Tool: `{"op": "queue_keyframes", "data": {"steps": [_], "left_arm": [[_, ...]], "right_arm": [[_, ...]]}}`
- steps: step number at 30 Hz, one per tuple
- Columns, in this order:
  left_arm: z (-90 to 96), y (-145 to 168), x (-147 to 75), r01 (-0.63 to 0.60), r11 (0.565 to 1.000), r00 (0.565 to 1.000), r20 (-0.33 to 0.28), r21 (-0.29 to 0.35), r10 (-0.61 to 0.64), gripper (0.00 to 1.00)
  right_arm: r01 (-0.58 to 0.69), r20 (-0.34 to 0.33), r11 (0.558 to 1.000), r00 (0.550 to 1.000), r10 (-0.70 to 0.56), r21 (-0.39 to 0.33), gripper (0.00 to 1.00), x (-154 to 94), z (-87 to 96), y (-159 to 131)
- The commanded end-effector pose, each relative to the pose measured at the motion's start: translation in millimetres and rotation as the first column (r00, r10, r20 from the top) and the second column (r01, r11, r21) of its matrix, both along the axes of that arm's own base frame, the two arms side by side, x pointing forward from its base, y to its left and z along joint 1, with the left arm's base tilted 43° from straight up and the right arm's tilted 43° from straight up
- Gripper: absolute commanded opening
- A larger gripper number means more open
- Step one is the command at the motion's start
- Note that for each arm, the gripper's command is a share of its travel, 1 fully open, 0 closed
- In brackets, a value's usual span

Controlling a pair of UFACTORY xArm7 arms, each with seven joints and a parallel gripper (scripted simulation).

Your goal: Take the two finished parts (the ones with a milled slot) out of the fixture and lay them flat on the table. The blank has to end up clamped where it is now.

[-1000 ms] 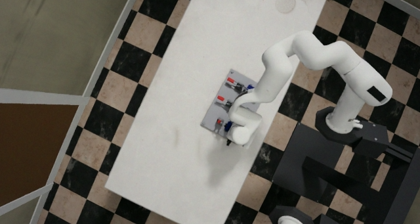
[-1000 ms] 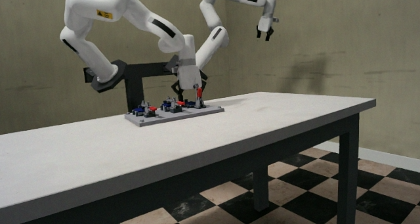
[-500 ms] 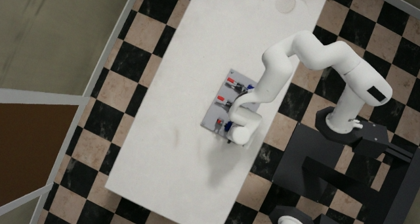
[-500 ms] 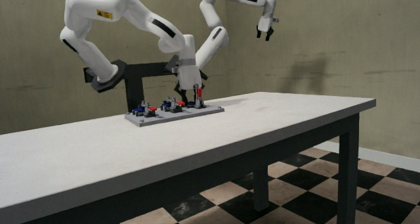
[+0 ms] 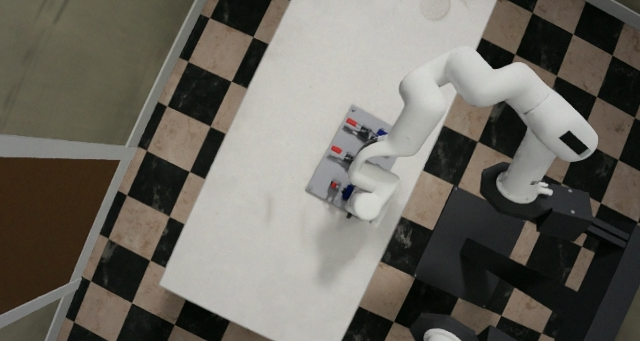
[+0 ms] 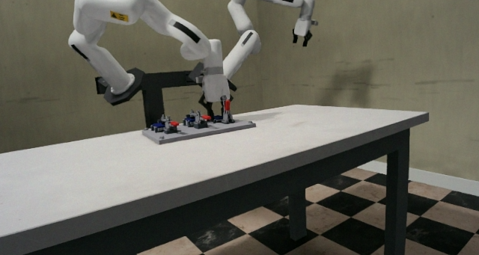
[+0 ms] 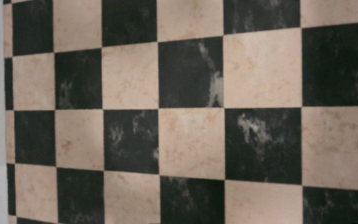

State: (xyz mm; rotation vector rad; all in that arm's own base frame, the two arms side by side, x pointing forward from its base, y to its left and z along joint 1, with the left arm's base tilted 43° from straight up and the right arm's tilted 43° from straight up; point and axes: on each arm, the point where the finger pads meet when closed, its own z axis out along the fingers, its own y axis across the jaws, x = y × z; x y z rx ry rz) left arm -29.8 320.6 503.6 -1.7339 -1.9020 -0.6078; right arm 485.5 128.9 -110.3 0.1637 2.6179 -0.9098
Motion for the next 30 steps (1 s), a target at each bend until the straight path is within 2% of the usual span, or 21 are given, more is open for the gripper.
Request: {"op": "queue_keyframes", "data": {"steps": [1, 30], "left_arm": [[1.8, -0.3, -0.3, -0.001, 1.0, 1.0, 0.002, 0.004, 0.001, 1.0], [1.8, -0.3, -0.3, -0.001, 1.0, 1.0, 0.002, 0.004, 0.001, 1.0]], "right_arm": [[-0.004, 0.002, 1.0, 1.0, 0.004, 0.004, 0.0, 0.5, 1.0, 3.5], [-0.004, 0.002, 1.0, 1.0, 0.004, 0.004, 0.0, -0.6, 3.6, 5.7]]}}
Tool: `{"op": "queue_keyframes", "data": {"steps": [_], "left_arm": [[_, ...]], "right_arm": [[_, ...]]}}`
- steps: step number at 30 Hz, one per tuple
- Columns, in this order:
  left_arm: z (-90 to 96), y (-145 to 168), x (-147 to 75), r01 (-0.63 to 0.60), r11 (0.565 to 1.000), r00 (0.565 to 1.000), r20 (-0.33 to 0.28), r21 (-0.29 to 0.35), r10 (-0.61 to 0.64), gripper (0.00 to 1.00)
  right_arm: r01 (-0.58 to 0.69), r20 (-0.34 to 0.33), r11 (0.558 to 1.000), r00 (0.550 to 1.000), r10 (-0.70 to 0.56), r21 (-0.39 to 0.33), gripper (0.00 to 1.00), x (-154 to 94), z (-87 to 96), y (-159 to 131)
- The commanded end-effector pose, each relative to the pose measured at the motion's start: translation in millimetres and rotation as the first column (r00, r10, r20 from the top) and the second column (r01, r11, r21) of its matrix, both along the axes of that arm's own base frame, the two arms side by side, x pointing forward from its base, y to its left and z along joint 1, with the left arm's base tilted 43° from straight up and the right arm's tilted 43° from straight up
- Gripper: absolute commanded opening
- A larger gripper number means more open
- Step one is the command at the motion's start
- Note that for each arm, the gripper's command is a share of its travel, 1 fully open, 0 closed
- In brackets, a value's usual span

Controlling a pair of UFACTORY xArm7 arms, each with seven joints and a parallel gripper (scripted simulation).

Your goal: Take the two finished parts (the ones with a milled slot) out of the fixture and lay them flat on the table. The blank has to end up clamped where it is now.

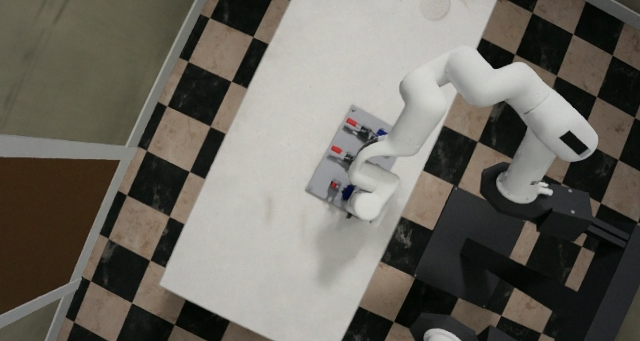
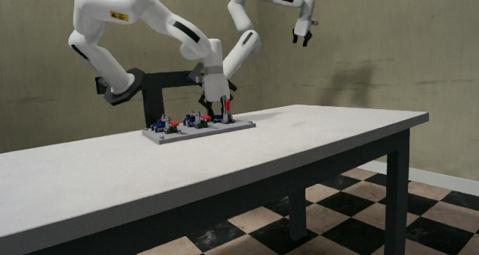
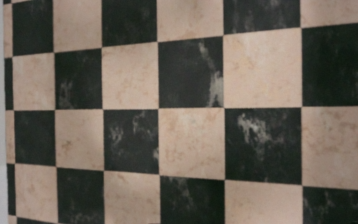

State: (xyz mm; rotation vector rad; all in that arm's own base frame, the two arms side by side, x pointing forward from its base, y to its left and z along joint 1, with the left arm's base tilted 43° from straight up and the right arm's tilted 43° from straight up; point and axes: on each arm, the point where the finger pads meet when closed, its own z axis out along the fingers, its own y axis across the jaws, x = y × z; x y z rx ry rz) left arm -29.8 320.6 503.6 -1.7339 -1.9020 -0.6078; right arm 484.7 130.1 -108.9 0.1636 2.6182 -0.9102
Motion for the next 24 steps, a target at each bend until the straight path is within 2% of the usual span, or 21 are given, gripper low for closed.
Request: {"op": "queue_keyframes", "data": {"steps": [1, 24], "left_arm": [[1.8, 0, 0, -0.001, 1.0, 1.0, 0.002, 0.004, 0.001, 1.0], [1.8, 0, 0, -0.001, 1.0, 1.0, 0.002, 0.004, 0.001, 1.0]], "right_arm": [[-0.004, 0.002, 1.0, 1.0, 0.004, 0.004, 0.0, 0, 2.6, 5], [-0.004, 0.002, 1.0, 1.0, 0.004, 0.005, 0.0, -6, 18.0, 18]]}}
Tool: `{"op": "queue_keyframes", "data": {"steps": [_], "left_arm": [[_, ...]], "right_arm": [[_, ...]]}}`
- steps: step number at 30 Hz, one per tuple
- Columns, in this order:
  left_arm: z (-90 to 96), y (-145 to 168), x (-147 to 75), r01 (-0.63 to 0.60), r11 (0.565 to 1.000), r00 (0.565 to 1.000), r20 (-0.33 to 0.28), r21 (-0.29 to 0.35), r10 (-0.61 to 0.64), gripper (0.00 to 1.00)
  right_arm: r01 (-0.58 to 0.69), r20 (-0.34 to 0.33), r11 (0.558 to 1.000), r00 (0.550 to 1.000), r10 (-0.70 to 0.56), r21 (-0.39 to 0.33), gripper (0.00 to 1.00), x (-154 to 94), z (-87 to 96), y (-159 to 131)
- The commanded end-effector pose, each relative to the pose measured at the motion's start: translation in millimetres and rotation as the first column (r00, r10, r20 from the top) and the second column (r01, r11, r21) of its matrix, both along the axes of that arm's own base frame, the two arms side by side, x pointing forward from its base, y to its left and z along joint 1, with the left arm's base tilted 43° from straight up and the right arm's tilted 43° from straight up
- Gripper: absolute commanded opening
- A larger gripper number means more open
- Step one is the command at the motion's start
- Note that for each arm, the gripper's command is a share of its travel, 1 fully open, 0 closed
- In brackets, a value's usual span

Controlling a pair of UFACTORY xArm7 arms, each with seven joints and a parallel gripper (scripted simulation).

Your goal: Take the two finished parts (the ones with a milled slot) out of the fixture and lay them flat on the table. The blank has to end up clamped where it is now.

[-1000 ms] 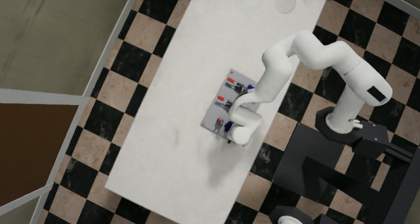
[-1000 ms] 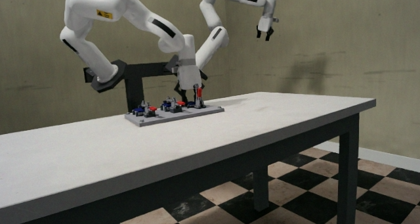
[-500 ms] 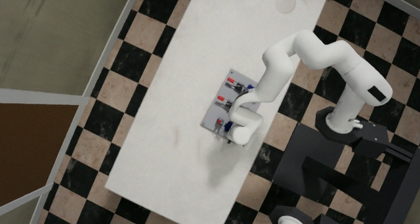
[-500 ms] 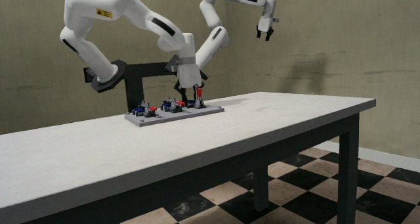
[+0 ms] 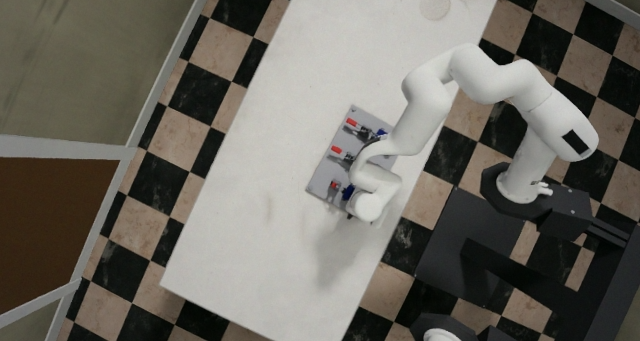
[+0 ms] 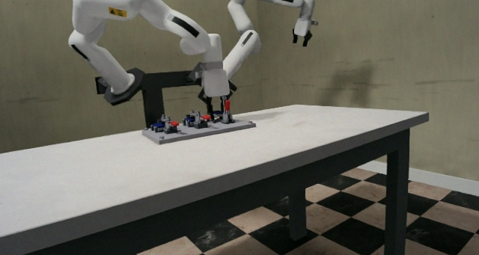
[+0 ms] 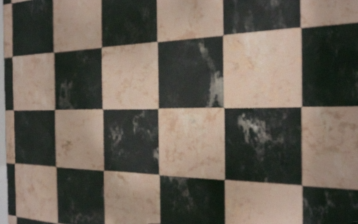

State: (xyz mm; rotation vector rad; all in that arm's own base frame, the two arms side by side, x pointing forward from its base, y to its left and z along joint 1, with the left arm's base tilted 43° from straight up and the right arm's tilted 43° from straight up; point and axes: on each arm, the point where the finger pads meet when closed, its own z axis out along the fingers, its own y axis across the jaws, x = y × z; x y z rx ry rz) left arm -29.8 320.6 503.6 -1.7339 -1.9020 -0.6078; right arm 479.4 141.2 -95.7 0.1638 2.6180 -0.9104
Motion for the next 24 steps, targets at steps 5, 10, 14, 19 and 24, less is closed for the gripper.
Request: {"op": "queue_keyframes", "data": {"steps": [5, 10, 14, 19, 24], "left_arm": [[1.8, -0.3, -0.3, -0.001, 1.0, 1.0, 0.002, 0.004, 0.001, 1.0], [1.8, -0.3, -0.3, -0.001, 1.0, 1.0, 0.002, 0.004, 0.001, 1.0], [1.8, -0.3, -0.3, -0.001, 1.0, 1.0, 0.002, 0.004, 0.001, 1.0], [1.8, -0.3, -0.3, -0.001, 1.0, 1.0, 0.002, 0.004, 0.001, 1.0], [1.8, -0.3, -0.3, -0.001, 1.0, 1.0, 0.002, 0.004, 0.001, 1.0]], "right_arm": [[-0.004, 0.002, 1.0, 1.0, 0.004, 0.005, 0.0, -2.5, 8.1, 9.6], [-0.004, 0.002, 1.0, 1.0, 0.004, 0.005, 0.0, -3.1, 9.8, 11.0], [-0.004, 0.002, 1.0, 1.0, 0.004, 0.005, 0.0, -3.8, 11.3, 12.3], [-0.004, 0.002, 1.0, 1.0, 0.004, 0.005, 0.0, -4.2, 12.3, 13.2], [-0.004, 0.002, 1.0, 1.0, 0.004, 0.005, 0.0, -4.3, 12.6, 13.4]]}}
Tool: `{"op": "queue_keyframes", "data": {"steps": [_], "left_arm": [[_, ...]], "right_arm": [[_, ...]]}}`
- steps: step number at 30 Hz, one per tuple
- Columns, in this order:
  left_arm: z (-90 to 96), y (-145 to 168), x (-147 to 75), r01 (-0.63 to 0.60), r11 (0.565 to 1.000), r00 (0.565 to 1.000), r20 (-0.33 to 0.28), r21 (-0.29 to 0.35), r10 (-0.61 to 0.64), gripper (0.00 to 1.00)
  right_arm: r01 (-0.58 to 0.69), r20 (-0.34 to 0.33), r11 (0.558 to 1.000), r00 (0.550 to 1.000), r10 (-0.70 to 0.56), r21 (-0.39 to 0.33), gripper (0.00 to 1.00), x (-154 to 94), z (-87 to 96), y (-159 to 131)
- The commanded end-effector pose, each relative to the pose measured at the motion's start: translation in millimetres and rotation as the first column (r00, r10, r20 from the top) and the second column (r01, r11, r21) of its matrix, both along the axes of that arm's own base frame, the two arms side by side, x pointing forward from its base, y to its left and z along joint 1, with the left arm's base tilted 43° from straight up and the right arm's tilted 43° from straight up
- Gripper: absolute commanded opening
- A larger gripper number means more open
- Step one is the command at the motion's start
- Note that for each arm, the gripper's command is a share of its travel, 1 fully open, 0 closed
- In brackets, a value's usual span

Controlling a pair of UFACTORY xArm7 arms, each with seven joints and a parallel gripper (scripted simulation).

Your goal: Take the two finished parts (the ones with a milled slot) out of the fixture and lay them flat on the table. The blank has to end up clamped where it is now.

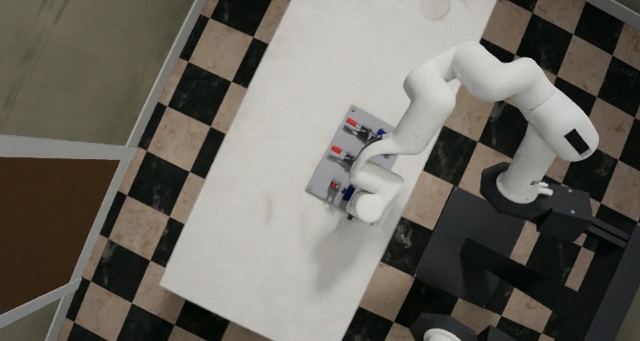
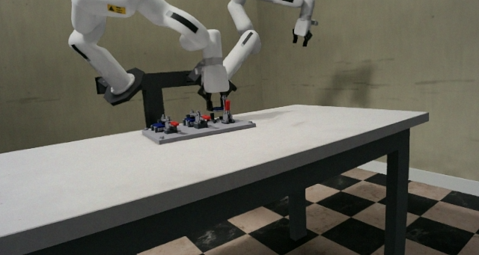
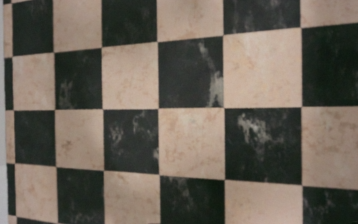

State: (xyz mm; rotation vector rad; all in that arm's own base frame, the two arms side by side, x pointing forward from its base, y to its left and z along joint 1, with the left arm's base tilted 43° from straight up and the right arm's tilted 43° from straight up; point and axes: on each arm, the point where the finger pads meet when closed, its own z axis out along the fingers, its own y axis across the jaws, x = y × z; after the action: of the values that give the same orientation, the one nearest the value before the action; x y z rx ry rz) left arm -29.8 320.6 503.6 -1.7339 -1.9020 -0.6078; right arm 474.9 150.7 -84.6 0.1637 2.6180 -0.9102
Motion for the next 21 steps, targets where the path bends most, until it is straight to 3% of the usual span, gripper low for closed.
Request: {"op": "queue_keyframes", "data": {"steps": [1, 21], "left_arm": [[1.8, 0, 0, -0.001, 1.0, 1.0, 0.002, 0.004, 0.001, 1.0], [1.8, 0, 0, -0.001, 1.0, 1.0, 0.002, 0.004, 0.001, 1.0]], "right_arm": [[-0.004, 0.002, 1.0, 1.0, 0.004, 0.005, 0.0, 0, 1.5, 4], [-0.004, 0.002, 1.0, 1.0, 0.004, 0.005, 0.0, -10, 13.5, 15]]}}
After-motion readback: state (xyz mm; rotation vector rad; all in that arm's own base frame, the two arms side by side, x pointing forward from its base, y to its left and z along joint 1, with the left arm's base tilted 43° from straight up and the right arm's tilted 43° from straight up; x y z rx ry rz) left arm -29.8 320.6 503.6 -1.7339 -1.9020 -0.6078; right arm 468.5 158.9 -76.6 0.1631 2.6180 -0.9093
